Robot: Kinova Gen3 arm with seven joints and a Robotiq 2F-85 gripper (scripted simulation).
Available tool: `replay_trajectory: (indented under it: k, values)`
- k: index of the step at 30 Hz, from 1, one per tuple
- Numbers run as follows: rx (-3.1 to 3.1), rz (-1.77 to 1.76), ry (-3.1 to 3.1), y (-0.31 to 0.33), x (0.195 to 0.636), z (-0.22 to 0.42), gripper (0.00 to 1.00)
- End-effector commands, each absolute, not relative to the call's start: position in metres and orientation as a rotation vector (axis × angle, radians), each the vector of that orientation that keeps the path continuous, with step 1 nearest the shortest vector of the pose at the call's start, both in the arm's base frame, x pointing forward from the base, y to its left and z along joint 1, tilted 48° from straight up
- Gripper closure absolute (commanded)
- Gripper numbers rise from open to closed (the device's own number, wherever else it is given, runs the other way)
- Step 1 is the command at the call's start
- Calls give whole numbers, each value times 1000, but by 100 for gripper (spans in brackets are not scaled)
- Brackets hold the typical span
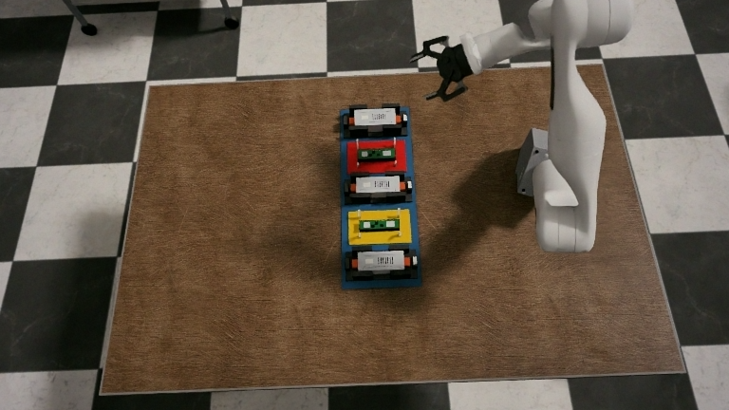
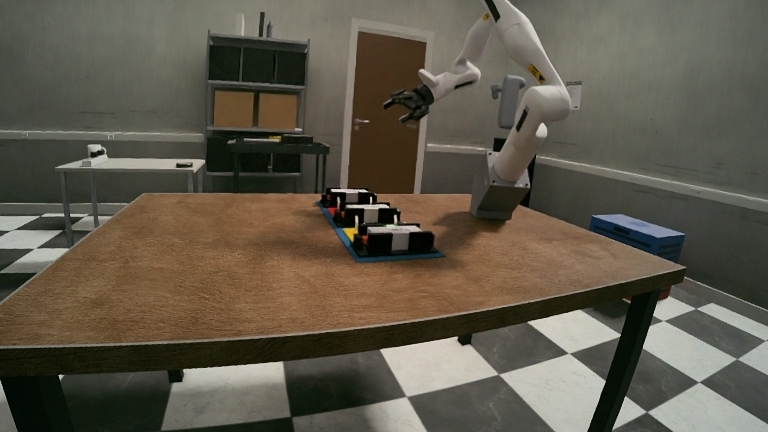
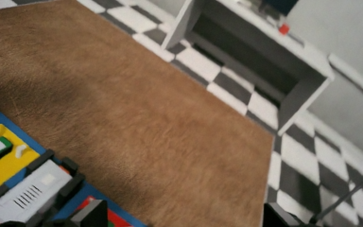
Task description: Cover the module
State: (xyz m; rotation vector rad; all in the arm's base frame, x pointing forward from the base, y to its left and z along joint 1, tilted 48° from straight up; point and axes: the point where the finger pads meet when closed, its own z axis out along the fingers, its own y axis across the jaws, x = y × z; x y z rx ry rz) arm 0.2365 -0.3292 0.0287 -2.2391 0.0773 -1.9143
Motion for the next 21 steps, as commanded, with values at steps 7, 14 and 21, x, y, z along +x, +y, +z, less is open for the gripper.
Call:
replay_trajectory:
  k: [7,14,21]
  values:
    - [-2279,-1798,94,-314,246,46,0]
    - [-2323,-1608,118,-287,263,73,0]
    - [-2334,-1554,124,-280,268,81,0]
